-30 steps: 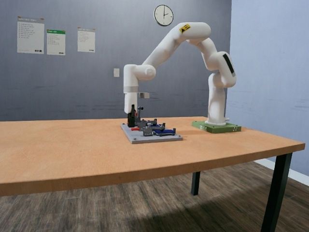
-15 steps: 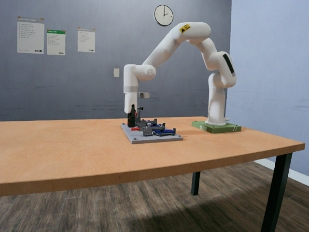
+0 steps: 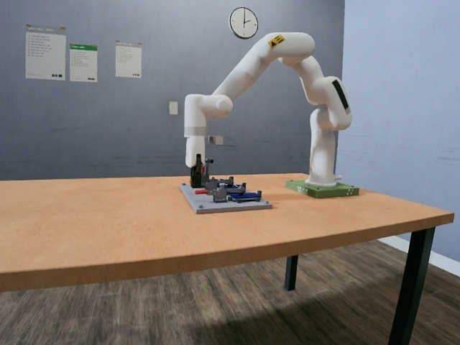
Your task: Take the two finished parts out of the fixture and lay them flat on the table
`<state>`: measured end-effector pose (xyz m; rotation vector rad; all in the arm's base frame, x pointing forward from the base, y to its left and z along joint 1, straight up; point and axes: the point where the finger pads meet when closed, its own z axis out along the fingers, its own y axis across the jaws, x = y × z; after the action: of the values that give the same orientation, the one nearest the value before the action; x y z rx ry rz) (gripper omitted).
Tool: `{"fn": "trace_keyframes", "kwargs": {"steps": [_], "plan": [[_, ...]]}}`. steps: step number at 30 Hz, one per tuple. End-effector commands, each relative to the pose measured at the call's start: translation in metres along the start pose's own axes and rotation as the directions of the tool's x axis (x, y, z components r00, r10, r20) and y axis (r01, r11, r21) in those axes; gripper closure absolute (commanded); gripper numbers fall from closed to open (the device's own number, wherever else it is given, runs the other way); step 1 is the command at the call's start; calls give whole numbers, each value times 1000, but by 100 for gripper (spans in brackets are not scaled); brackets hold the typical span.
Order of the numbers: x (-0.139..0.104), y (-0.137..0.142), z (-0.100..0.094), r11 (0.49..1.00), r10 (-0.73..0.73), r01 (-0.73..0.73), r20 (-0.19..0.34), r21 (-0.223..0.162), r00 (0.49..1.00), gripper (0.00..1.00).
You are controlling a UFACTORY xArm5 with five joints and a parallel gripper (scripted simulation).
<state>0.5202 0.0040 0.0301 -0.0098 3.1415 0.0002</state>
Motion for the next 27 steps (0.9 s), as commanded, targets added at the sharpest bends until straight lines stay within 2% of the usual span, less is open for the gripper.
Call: {"fn": "trace_keyframes", "kwargs": {"steps": [1, 27], "plan": [[-1, 0, -2, 1000, 1, -1, 4, 0, 1000, 100], [9, 0, -16, 1000, 1, -1, 4, 0, 1000, 100]]}}
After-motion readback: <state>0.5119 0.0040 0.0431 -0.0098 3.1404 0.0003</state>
